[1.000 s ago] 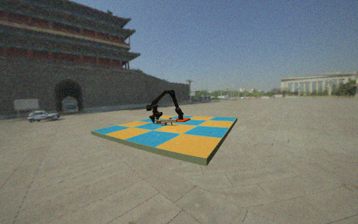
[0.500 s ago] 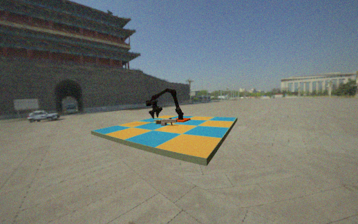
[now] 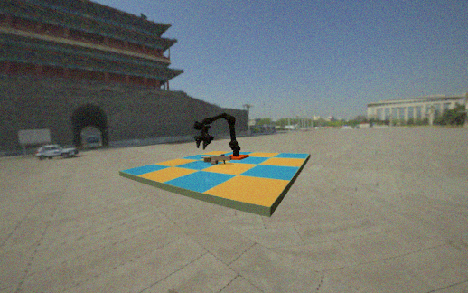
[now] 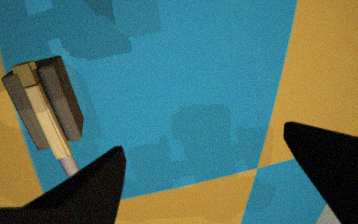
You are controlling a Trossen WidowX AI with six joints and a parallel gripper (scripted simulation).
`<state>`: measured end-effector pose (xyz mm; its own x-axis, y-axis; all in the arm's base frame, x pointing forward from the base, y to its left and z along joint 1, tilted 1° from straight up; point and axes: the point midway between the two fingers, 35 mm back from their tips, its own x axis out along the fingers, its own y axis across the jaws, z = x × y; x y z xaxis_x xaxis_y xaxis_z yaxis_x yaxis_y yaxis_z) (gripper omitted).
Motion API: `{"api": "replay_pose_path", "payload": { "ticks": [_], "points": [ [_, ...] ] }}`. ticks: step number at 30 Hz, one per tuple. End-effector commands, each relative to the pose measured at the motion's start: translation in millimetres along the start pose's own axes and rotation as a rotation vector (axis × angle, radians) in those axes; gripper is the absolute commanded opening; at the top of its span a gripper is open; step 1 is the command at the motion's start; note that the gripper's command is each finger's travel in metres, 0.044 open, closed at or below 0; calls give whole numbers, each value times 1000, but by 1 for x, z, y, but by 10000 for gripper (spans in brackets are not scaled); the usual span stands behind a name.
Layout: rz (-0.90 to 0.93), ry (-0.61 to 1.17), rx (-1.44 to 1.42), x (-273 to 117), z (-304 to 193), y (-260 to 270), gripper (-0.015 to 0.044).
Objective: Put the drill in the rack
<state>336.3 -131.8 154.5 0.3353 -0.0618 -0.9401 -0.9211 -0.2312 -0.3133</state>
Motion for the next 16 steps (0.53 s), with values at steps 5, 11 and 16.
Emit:
{"api": "replay_pose_path", "payload": {
  "ticks": [5,11,16],
  "points": [
    [-334,-42,3,-63,75,-78,440],
    [-587,-174,15,-124,145,-117,440],
    [-779,-352,19,-187,206,-127,440]
  ]
}}
